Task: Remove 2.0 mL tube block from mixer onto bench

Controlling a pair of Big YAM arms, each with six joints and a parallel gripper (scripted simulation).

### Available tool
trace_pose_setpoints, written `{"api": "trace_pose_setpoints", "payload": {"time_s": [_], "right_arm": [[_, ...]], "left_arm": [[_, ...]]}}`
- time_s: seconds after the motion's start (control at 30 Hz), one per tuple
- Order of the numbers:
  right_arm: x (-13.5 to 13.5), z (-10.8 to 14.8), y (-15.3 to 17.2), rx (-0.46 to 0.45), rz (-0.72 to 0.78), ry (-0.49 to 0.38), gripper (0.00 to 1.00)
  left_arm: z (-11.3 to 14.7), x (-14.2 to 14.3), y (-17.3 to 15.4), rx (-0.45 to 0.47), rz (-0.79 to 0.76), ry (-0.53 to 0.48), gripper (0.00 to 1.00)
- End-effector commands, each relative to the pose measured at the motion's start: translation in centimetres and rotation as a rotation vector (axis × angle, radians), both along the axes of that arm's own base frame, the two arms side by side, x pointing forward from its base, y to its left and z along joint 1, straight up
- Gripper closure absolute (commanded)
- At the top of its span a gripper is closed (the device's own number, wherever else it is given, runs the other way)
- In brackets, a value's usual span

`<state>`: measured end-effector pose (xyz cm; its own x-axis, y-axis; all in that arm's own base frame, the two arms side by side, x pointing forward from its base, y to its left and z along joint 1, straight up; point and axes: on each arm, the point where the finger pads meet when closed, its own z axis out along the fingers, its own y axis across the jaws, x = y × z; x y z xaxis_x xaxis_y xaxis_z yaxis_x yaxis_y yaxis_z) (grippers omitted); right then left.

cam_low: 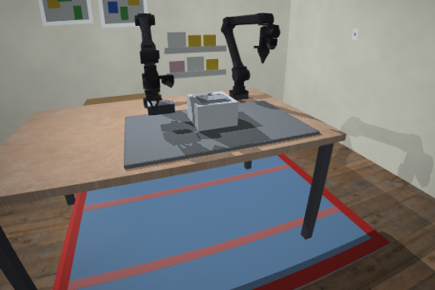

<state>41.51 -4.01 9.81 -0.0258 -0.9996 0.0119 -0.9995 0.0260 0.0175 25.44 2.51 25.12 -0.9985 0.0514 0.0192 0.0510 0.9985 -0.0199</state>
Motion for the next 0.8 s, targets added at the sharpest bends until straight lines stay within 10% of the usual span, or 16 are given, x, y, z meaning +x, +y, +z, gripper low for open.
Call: {"api": "trace_pose_setpoints", "payload": {"time_s": [0.0, 0.33, 0.77], "right_arm": [[1.6, 2.7, 0.4, 0.000, 0.009, -0.076, 1.00], [2.3, 4.6, 0.8, -0.003, 0.010, -0.100, 1.00], [0.9, -0.7, 0.2, 0.001, 0.006, -0.039, 1.00]], "left_arm": [[0.3, 0.6, 0.1, 0.001, -0.002, -0.020, 1.00], [1.5, 1.3, 0.2, 0.004, -0.002, -0.052, 1.00], [2.6, 1.9, 0.2, 0.007, -0.003, -0.081, 1.00]]}}
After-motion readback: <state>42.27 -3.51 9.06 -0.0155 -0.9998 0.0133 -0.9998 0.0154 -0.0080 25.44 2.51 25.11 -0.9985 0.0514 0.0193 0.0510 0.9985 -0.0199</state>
